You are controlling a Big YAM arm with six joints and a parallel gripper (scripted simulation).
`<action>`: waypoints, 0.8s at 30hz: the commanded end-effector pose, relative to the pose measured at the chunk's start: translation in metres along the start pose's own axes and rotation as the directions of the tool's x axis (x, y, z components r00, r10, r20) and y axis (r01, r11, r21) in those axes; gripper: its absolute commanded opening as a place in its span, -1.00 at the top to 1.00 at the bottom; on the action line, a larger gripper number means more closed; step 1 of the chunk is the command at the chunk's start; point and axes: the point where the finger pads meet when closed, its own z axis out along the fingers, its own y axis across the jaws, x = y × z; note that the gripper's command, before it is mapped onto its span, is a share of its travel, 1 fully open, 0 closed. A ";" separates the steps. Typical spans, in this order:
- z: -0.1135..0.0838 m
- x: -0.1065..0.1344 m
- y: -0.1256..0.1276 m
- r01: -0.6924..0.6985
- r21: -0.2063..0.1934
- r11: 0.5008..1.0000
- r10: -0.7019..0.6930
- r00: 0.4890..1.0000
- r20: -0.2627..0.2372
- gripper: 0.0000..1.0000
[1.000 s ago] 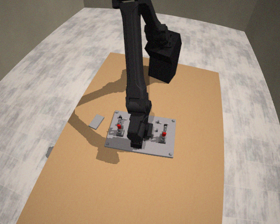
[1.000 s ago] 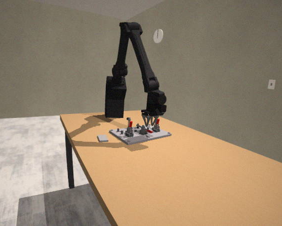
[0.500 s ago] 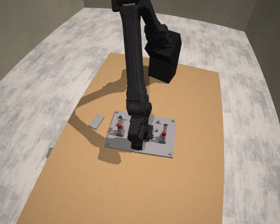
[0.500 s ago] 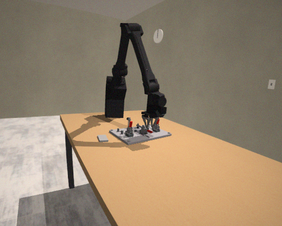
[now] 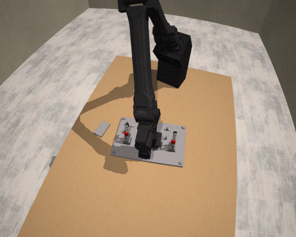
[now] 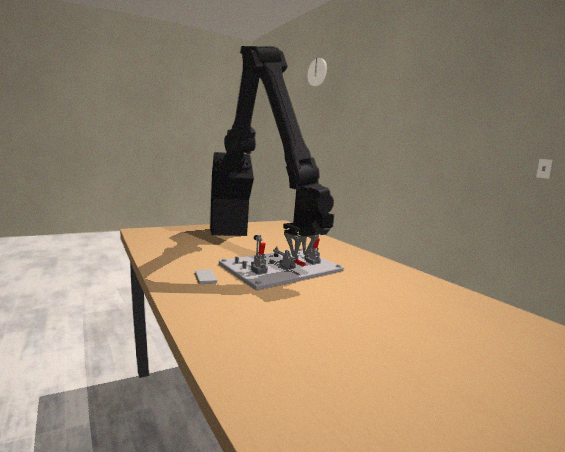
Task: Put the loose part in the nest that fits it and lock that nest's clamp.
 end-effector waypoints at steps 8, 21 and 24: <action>0.027 -0.021 -0.008 -0.004 0.008 1.000 0.004 1.000 0.030 0.11; 0.040 -0.023 -0.005 -0.003 0.004 1.000 0.002 1.000 0.030 0.11; 0.040 -0.023 -0.005 -0.003 0.004 1.000 0.002 1.000 0.030 0.11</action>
